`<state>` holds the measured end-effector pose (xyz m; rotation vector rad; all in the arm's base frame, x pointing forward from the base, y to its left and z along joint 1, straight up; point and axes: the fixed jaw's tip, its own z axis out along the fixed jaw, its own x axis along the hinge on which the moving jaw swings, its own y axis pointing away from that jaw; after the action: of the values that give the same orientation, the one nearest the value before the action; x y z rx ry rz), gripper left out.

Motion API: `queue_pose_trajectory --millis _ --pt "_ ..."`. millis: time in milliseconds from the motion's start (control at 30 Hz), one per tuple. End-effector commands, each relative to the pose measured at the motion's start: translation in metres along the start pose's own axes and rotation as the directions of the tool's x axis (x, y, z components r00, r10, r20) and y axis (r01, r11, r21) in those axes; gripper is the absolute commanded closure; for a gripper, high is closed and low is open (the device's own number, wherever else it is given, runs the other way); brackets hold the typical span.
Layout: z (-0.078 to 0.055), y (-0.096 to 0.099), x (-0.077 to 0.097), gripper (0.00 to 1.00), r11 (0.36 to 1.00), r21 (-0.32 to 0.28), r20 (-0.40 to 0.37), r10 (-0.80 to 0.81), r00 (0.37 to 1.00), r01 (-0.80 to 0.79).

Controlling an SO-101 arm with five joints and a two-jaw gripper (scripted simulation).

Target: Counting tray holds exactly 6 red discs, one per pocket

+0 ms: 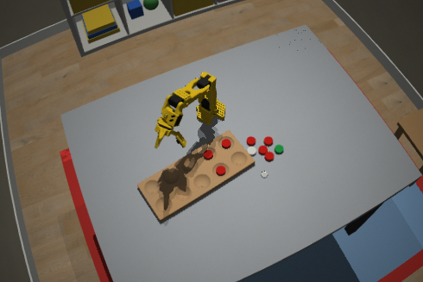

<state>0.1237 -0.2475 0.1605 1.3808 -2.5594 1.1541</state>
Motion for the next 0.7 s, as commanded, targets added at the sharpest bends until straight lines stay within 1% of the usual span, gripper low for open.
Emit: queue_pose_trajectory --millis 0,367,433,667 --pt "-0.020 -0.011 -0.004 0.00 0.997 0.073 -0.012 0.014 1.000 -0.014" --pt "-0.040 -0.002 -0.034 0.00 0.996 0.071 0.064 0.050 0.997 -0.054" --pt "-0.040 -0.002 -0.034 0.00 0.996 0.071 0.064 0.050 0.997 -0.054" --pt "-0.052 0.007 -0.051 0.00 0.995 0.064 0.110 0.071 0.991 -0.079"
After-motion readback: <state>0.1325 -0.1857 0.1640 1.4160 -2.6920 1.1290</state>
